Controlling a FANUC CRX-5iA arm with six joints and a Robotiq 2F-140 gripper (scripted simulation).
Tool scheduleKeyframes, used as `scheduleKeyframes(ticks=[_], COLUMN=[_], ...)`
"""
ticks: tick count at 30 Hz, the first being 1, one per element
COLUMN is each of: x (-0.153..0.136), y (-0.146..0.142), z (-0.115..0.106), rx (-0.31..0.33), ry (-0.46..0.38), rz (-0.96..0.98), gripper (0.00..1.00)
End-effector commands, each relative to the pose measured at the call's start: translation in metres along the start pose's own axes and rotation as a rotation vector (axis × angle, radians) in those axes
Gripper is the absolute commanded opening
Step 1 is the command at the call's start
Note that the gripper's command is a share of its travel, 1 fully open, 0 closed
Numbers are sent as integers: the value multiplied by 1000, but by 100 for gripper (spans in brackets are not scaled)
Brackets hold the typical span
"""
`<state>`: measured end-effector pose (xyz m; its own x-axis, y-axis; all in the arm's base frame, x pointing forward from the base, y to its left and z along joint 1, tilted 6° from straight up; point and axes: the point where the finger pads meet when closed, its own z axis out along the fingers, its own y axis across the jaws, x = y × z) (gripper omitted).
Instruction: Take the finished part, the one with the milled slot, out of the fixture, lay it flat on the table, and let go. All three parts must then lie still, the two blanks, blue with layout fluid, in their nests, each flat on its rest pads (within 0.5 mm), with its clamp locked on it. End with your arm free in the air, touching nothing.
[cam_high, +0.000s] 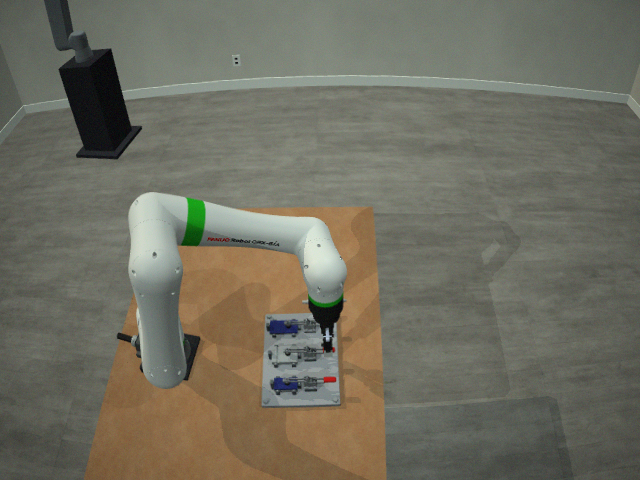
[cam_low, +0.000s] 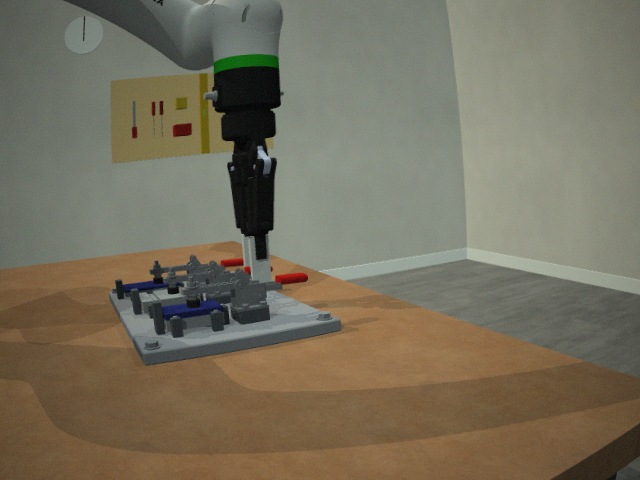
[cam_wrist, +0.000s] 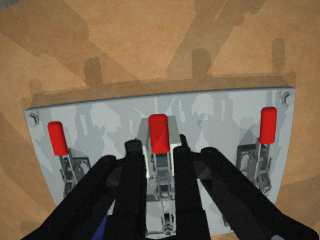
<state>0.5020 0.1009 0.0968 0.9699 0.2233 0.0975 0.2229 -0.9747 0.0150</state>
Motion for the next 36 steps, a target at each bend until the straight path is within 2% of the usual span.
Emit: scheduleKeyframes(ticks=[1,36], x=[0,-1], y=[0,0], z=[0,-4], rx=[0,0], ry=[0,0], rz=[0,0], gripper=[11,11])
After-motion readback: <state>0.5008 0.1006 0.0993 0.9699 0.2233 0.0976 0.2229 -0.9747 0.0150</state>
